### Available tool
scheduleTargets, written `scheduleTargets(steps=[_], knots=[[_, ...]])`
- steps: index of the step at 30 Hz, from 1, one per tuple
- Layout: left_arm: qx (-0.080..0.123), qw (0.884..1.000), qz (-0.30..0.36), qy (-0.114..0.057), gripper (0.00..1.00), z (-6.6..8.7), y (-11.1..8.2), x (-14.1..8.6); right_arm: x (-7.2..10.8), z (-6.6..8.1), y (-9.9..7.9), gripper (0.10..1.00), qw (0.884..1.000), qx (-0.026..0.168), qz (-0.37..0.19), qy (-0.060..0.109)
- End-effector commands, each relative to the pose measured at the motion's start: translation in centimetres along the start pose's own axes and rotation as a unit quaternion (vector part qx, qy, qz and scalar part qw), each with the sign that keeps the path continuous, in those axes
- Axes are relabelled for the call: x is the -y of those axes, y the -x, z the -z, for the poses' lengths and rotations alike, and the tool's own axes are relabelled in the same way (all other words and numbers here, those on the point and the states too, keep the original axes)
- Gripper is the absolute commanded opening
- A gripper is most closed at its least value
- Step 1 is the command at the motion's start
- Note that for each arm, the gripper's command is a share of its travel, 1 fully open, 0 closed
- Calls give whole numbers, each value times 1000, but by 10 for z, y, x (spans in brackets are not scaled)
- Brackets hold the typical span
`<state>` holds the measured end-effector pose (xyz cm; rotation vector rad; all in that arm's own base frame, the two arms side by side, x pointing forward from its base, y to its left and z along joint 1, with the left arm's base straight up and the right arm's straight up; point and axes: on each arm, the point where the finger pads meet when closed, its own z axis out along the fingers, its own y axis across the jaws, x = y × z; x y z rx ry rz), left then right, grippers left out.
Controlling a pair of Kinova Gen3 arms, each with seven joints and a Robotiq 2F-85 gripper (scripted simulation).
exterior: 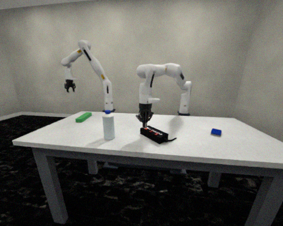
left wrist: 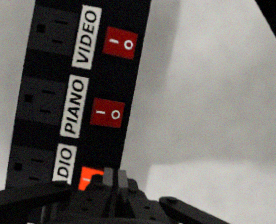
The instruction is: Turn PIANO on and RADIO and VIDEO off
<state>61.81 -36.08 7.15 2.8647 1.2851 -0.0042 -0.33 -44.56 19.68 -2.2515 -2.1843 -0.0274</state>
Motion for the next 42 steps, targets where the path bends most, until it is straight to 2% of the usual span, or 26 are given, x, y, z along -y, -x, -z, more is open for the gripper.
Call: scheduleTargets(steps=[1, 42], knots=[[-3, 1000, -3, -3, 99, 1, -2, 2, 0, 1, 0, 1000, 1000, 1, 0, 0], [-2, 1000, -4, -5, 99, -3, -1, 3, 0, 1, 0, 1000, 1000, 1, 0, 0]])
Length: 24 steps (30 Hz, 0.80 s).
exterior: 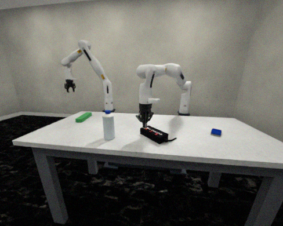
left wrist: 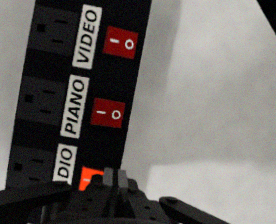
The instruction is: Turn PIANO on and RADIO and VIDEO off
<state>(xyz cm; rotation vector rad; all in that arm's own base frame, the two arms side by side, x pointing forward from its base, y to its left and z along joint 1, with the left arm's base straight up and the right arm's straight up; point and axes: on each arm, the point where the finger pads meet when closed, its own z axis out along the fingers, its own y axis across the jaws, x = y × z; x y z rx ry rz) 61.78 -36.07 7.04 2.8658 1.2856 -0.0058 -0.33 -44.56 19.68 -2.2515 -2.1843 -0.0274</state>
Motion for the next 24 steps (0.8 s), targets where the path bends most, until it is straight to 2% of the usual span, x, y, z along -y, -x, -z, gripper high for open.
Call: scheduleTargets(steps=[1, 24], knots=[[-2, 1000, -4, -4, 99, -1, -1, 3, 0, 1, 0, 1000, 1000, 1, 0, 0], [-3, 1000, -4, -2, 99, -3, -2, 1, 0, 1, 0, 1000, 1000, 1, 0, 0]])
